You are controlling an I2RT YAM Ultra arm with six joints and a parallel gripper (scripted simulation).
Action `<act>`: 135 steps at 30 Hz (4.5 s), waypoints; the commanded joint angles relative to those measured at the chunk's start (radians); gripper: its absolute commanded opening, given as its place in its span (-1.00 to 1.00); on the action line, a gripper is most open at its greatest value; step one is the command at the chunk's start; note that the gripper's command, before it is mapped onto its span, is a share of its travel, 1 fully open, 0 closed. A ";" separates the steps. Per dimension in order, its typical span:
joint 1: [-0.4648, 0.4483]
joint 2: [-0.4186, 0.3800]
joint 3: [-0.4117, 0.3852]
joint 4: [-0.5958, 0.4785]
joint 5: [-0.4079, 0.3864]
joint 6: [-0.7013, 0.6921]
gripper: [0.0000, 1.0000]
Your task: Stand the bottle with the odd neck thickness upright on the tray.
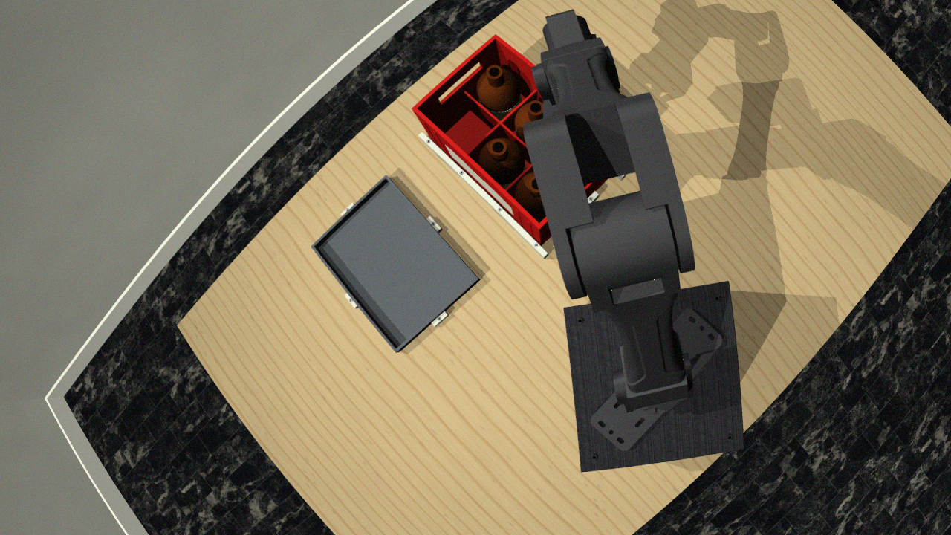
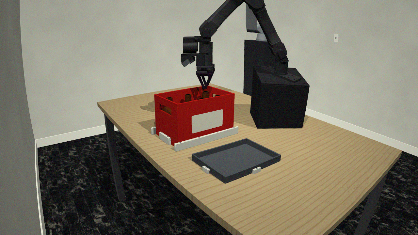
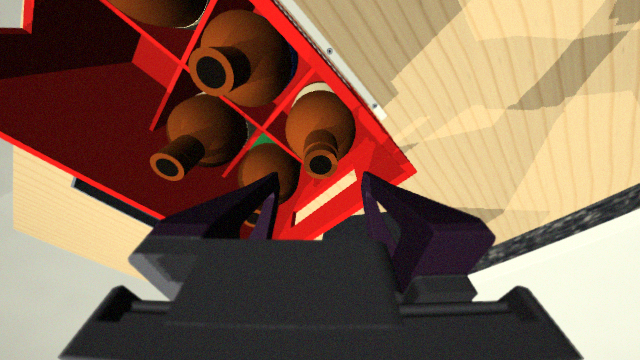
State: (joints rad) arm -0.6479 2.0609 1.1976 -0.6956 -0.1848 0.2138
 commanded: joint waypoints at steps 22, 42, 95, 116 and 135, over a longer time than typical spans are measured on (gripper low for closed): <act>0.005 0.011 -0.016 0.021 -0.001 0.008 0.21; 0.017 0.053 -0.039 0.080 -0.001 0.018 0.21; 0.025 0.069 -0.041 0.130 -0.001 0.027 0.21; 0.025 0.069 -0.041 0.130 -0.001 0.027 0.21; 0.025 0.069 -0.041 0.130 -0.001 0.027 0.21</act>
State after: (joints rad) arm -0.6285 2.1609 1.1618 -0.5571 -0.1848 0.2348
